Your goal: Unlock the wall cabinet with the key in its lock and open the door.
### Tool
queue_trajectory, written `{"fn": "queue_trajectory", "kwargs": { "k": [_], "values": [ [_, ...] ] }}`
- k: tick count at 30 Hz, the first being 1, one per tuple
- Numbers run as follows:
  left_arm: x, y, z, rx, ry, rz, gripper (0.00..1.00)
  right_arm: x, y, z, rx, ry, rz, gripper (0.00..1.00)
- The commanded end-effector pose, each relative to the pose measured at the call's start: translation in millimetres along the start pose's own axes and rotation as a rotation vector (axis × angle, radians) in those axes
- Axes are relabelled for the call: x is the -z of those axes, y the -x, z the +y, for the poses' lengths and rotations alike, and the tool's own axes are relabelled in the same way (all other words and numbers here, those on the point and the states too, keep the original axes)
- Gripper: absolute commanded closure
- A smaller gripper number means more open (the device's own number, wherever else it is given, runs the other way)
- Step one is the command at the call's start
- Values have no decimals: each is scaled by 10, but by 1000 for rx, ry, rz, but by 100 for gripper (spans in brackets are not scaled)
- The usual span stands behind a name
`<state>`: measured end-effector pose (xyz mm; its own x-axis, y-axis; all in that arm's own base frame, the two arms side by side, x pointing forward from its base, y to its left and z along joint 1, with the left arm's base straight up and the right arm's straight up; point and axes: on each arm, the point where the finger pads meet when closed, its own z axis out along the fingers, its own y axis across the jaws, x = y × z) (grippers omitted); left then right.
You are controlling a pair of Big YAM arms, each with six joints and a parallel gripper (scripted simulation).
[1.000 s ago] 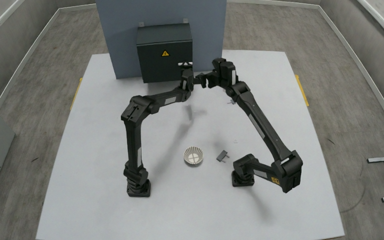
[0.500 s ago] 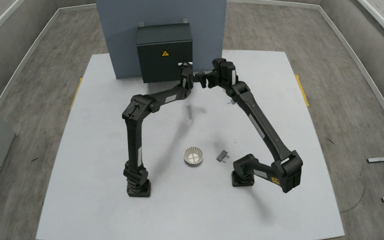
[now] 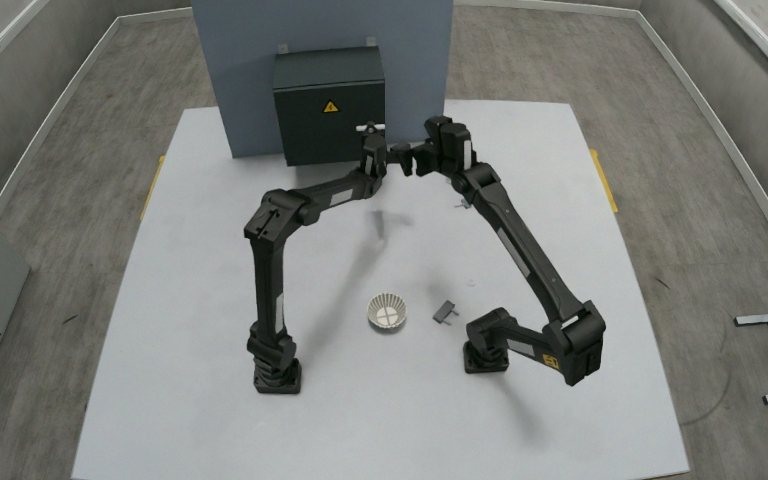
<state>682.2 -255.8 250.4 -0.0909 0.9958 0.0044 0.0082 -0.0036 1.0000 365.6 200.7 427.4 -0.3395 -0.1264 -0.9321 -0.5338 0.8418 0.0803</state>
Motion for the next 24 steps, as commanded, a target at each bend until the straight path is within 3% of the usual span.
{"fn": "queue_trajectory", "kwargs": {
  "k": [1, 24],
  "values": [
    [-41, 22, 150, 59, 24, 0, 92, 69, 209, 28, -4, 2, -52, 0],
    [-58, -14, 144, 518, 25, -4, 92, 93, 404, -113, -46, -79, -135, 0]
  ]
}}
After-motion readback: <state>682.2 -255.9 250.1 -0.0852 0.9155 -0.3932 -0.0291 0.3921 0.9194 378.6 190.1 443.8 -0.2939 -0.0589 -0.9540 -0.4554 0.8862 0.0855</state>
